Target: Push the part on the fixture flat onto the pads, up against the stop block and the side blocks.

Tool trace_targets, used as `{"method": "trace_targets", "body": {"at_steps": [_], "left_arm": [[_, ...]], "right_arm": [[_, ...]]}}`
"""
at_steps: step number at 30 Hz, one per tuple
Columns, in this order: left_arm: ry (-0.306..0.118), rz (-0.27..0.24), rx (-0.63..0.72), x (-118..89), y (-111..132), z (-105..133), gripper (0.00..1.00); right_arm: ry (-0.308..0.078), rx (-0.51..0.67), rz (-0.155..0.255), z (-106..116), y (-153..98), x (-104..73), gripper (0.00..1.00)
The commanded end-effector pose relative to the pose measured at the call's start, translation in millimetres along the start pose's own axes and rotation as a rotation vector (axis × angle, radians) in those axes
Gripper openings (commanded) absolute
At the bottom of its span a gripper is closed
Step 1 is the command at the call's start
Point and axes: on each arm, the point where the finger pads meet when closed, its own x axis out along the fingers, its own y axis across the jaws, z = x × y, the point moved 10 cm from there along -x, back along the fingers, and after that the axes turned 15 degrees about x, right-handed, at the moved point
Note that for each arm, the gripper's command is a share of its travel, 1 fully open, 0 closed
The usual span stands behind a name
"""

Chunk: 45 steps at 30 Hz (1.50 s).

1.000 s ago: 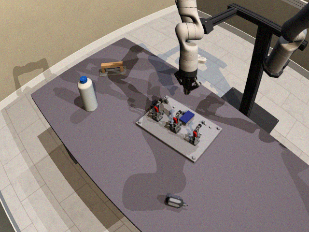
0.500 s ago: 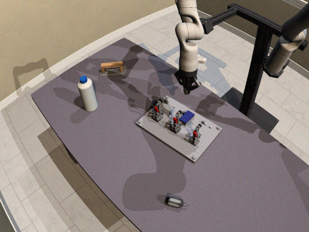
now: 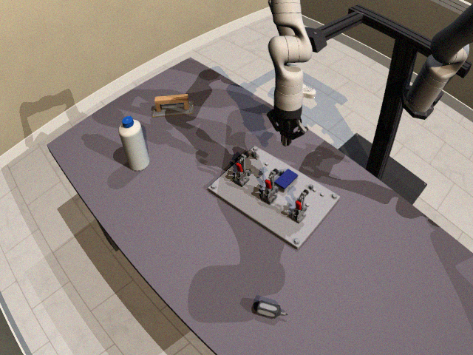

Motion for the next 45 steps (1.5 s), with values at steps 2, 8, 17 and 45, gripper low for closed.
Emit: {"method": "trace_targets", "body": {"at_steps": [2,8,17,45], "left_arm": [[-0.002,0.0,0.0,-0.8,0.3,0.1,1.0],[-0.002,0.0,0.0,-0.8,0.3,0.1,1.0],[-0.002,0.0,0.0,-0.8,0.3,0.1,1.0],[-0.002,0.0,0.0,-0.8,0.3,0.1,1.0]], "right_arm": [[-0.001,0.0,0.002,0.3,0.6,11.0,0.099],[-0.001,0.0,0.002,0.4,0.7,45.6,0.099],[-0.001,0.0,0.002,0.4,0.7,107.0,0.099],[-0.001,0.0,0.002,-14.2,-1.9,128.4,0.099]]}}
